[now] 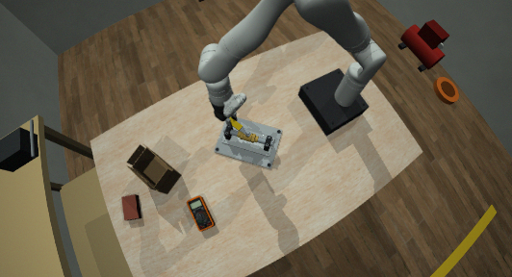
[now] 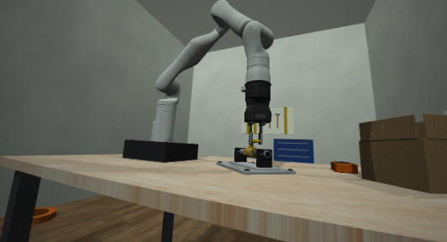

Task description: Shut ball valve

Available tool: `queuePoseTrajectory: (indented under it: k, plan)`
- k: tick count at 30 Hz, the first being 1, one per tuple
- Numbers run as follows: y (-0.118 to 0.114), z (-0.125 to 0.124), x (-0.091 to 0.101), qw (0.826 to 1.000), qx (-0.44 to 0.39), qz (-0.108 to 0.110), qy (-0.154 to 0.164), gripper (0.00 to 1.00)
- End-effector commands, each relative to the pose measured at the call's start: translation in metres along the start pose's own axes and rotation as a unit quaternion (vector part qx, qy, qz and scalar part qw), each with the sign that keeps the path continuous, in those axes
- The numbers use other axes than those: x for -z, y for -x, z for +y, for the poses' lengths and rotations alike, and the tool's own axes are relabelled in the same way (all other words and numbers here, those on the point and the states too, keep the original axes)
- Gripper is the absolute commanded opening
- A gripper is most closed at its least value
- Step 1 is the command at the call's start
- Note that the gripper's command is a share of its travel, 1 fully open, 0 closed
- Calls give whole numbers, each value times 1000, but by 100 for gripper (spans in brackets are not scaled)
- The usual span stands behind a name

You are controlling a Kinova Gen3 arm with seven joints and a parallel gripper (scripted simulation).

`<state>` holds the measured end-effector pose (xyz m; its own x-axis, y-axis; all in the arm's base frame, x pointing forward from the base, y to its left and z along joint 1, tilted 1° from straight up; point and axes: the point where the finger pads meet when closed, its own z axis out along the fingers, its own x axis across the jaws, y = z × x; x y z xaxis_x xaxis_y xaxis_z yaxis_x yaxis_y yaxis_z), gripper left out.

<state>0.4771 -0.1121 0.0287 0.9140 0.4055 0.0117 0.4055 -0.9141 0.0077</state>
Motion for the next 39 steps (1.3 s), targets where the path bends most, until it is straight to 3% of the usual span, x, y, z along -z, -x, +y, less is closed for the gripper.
queuePoseTrajectory:
  k: [1, 39]
  plan:
    - [2, 0, 1, 1000, -11, 0, 0, 0]
    - [19, -2, 1, 992, -125, 0, 0, 0]
